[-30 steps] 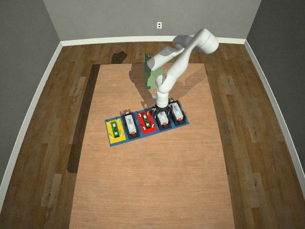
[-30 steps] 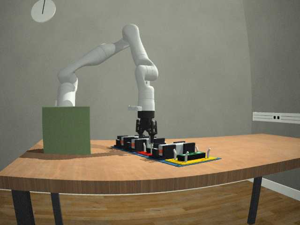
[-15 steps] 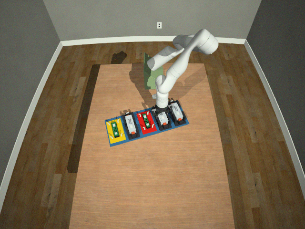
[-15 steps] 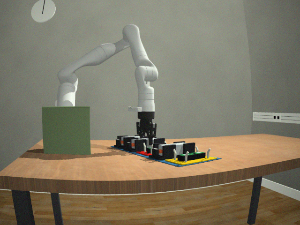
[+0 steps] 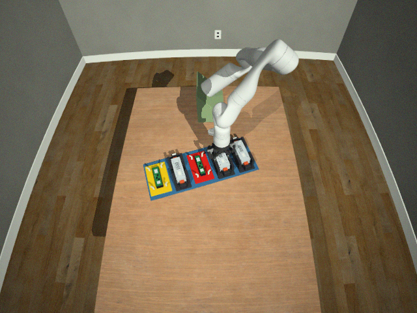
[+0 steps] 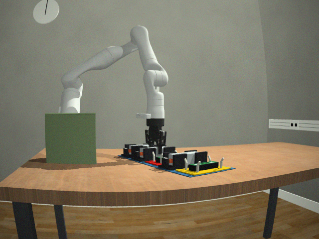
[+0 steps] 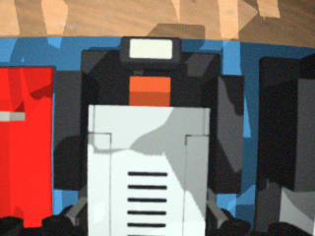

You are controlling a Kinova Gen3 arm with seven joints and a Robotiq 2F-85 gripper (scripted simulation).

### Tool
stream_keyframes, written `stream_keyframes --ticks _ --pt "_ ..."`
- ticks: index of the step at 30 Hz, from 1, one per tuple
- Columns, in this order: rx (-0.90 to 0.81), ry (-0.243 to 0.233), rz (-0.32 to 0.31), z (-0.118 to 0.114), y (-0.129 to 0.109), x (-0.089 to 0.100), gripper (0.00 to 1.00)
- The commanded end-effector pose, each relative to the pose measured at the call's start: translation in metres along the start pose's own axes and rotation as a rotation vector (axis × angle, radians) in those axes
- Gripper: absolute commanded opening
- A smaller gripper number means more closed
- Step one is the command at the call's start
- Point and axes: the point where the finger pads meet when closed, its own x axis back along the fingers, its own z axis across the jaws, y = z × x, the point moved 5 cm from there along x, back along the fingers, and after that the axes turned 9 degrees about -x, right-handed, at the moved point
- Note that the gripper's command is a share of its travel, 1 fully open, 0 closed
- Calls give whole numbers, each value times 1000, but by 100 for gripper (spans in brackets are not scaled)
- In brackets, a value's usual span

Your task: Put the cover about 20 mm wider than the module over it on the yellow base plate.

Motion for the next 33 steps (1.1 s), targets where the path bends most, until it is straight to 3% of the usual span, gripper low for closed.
stream_keyframes --ticks 1,12,13,33 --pt "0 -1 -1 0 0 1 70" --pt "0 -1 -1 0 0 1 70" --pt "0 -1 -1 0 0 1 0" --pt "0 -1 -1 0 0 1 0"
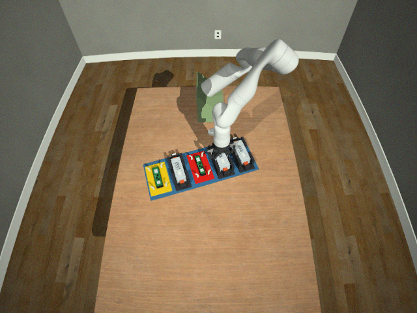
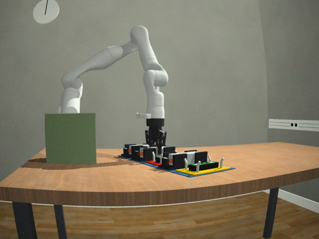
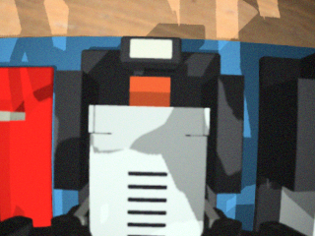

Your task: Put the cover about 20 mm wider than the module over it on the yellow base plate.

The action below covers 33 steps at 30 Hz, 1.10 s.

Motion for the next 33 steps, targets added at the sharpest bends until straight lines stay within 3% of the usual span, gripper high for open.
stream_keyframes --ticks 1,13,23,30,33 --pt "0 -1 -1 0 0 0 0" --pt "0 -1 -1 0 0 0 0" --pt "0 -1 -1 0 0 30 0" --pt "0 -1 -1 0 0 30 0" --pt "0 -1 -1 0 0 39 0"
